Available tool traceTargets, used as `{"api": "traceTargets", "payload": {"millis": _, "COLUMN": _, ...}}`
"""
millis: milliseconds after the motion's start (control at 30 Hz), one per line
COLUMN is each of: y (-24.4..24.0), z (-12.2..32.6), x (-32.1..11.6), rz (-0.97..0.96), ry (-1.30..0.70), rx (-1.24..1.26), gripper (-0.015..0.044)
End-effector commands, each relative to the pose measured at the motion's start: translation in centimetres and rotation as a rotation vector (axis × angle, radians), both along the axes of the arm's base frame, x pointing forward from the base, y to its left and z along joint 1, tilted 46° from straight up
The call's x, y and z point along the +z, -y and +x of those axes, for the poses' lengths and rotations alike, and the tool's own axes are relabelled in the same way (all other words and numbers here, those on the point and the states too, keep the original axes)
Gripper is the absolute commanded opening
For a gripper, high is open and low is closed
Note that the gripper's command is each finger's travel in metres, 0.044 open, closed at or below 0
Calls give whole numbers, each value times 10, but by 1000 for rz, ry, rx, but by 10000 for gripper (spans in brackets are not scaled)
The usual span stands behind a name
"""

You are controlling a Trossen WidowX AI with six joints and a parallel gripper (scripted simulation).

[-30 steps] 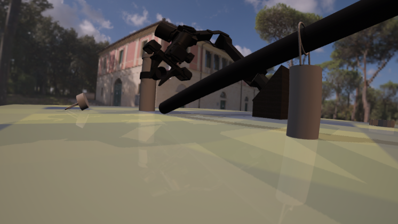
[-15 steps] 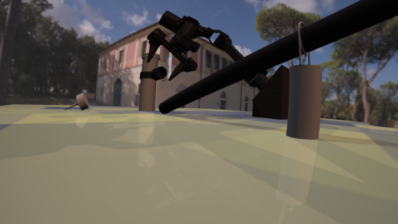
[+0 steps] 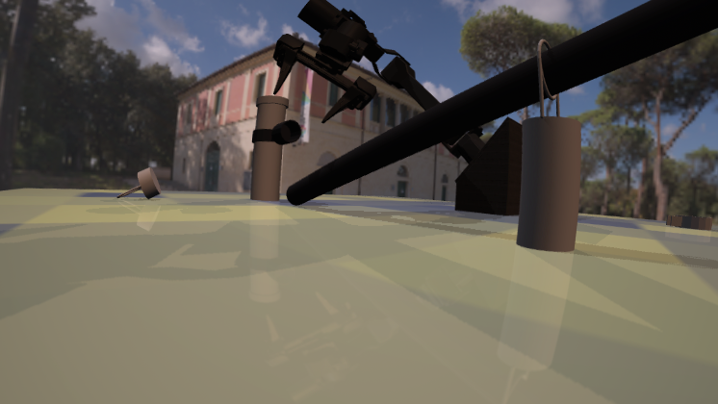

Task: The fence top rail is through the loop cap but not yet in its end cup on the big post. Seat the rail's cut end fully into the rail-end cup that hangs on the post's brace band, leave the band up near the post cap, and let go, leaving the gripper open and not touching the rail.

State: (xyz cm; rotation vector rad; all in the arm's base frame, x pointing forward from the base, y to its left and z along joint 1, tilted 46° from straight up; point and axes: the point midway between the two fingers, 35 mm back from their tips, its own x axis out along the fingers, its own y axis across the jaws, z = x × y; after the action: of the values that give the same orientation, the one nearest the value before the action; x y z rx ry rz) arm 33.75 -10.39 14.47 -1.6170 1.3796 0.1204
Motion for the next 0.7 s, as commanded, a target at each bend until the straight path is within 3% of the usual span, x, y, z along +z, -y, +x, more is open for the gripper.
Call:
{"api": "traceTargets", "payload": {"millis": 0, "y": -32, "z": 6, "x": -11, "rz": 121, "ry": 231, "rx": -239, "gripper": 440}}
{"api": "traceTargets", "payload": {"millis": 267, "y": -83, "z": 10, "x": -18, "rz": 280, "ry": 621, "rx": -569, "gripper": 440}}
{"api": "traceTargets", "payload": {"millis": 667, "y": -118, "z": 9, "x": -21, "rz": 390, "ry": 917, "rx": -770, "gripper": 440}}
